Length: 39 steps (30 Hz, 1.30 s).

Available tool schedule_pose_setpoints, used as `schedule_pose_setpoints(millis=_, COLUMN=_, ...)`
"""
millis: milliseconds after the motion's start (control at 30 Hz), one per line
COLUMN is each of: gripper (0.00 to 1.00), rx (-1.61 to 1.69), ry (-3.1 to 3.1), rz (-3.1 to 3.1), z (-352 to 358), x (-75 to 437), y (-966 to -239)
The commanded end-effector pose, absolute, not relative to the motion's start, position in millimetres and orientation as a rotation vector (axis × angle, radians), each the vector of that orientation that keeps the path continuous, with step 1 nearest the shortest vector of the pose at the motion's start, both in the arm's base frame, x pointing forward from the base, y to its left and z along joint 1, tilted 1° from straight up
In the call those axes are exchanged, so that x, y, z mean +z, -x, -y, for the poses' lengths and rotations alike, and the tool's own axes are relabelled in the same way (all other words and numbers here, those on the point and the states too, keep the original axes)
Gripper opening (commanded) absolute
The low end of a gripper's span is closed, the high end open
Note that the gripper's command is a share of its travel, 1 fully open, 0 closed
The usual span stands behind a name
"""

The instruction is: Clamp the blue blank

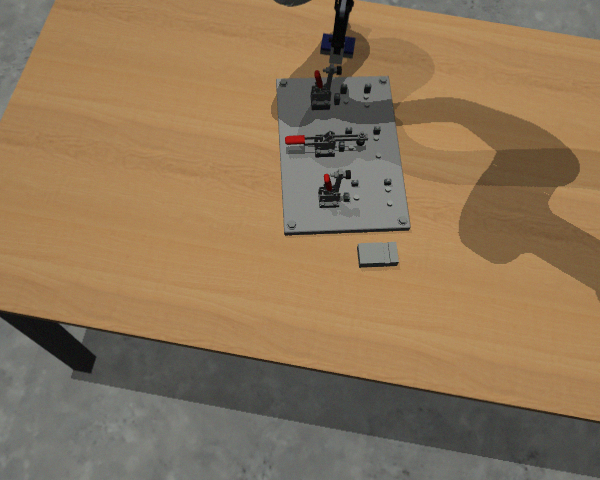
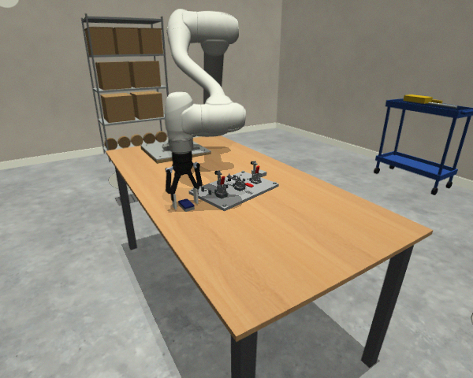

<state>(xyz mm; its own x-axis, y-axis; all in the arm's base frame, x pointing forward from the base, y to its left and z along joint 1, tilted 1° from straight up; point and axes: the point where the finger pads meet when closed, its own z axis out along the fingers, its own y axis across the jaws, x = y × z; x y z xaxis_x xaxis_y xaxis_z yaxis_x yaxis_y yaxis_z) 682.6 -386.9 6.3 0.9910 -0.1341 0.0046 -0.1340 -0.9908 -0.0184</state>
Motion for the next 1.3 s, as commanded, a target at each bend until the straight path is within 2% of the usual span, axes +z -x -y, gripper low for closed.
schedule_pose_setpoints(millis=0, gripper=0.58, rx=-0.005, ry=3.112, rz=-0.214, z=381.2, x=1.9, y=-683.5)
schedule_pose_setpoints(millis=733, gripper=0.58, rx=-0.005, ry=3.112, rz=-0.214, z=379.8, x=1.9, y=-684.1)
schedule_pose_setpoints(millis=767, gripper=0.00, rx=-0.005, ry=3.112, rz=-0.214, z=379.8, x=1.9, y=-684.1)
schedule_pose_setpoints(millis=1267, gripper=0.00, rx=-0.005, ry=3.112, rz=-0.214, z=379.8, x=1.9, y=-684.1)
